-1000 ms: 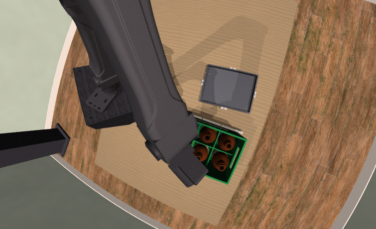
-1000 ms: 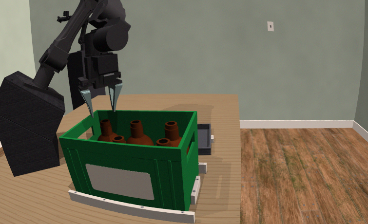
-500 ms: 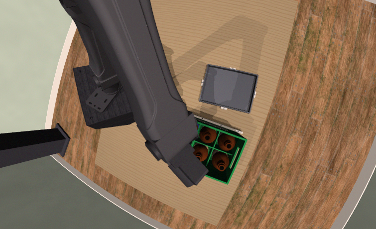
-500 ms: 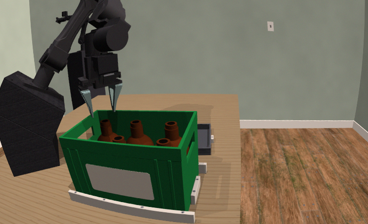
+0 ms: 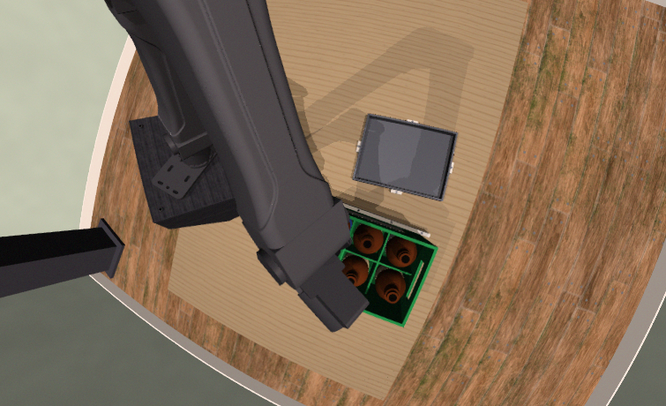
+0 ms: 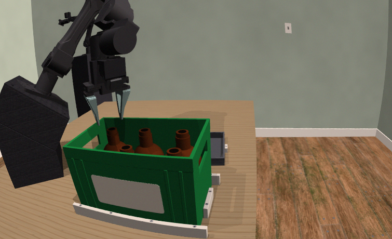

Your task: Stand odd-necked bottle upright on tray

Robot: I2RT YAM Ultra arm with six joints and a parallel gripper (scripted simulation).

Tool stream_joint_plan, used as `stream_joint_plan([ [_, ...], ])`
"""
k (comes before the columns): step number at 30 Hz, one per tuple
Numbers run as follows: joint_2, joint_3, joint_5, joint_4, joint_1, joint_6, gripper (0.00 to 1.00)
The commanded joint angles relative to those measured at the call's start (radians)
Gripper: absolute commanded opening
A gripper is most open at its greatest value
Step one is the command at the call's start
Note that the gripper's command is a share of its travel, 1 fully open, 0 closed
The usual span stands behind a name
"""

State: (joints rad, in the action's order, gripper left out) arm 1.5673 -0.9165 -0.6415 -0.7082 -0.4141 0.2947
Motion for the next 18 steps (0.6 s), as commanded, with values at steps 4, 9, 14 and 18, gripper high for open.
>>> stream_joint_plan([
  [4, 0.019, -0.034, 0.005, -0.006, -0.018, -0.002, 0.61],
  [9, 0.019, -0.034, 0.005, -0.006, -0.018, -0.002, 0.61],
  [14, 0.019, -0.034, 0.005, -0.006, -0.018, -0.002, 0.61],
  [18, 0.019, -0.034, 0.005, -0.006, -0.018, -0.002, 0.61],
])
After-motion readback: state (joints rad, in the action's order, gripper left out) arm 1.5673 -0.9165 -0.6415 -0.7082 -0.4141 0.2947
